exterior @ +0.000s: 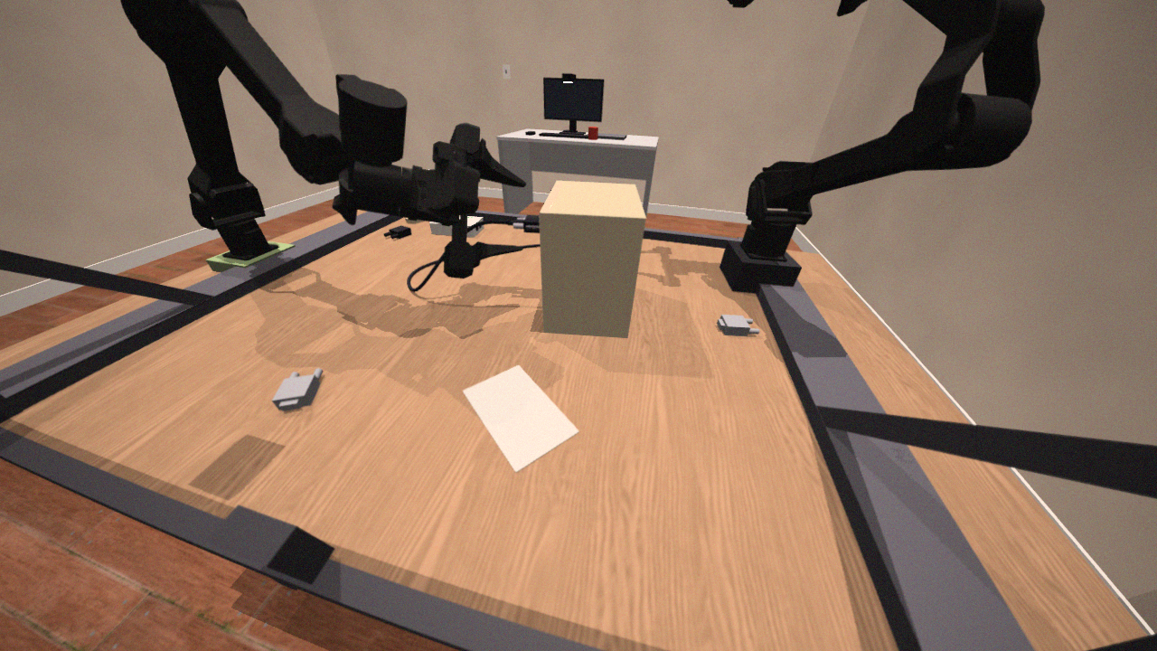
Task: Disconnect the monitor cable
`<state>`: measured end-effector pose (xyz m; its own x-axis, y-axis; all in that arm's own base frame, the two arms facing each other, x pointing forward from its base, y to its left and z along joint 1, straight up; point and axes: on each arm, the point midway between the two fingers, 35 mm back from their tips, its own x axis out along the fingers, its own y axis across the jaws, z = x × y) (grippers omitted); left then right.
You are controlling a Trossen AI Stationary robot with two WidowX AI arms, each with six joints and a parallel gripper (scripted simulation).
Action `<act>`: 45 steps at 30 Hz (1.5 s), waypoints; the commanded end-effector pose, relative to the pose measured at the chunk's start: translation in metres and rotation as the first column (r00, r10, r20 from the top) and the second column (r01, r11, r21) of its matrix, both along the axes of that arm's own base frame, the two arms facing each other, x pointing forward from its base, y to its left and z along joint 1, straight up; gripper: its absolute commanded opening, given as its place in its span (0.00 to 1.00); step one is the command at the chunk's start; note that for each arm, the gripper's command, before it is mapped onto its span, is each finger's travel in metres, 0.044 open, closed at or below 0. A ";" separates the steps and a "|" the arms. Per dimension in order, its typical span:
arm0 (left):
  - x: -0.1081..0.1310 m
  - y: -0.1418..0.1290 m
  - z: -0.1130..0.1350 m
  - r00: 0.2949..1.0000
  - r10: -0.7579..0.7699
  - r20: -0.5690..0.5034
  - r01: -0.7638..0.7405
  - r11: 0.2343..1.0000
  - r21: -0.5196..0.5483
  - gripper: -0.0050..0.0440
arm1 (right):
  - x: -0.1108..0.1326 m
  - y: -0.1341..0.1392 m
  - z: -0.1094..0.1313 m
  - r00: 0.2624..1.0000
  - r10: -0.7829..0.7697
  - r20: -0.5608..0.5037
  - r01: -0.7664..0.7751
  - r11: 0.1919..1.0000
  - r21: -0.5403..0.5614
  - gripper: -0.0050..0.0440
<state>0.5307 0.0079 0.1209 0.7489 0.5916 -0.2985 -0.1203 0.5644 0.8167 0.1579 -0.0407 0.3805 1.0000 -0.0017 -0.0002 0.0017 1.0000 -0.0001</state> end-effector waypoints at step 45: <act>-0.005 -0.007 -0.008 0.996 0.048 -0.074 -0.014 0.914 0.405 0.10 | 0.000 0.001 0.003 1.000 0.002 0.001 -0.002 1.000 -0.005 1.00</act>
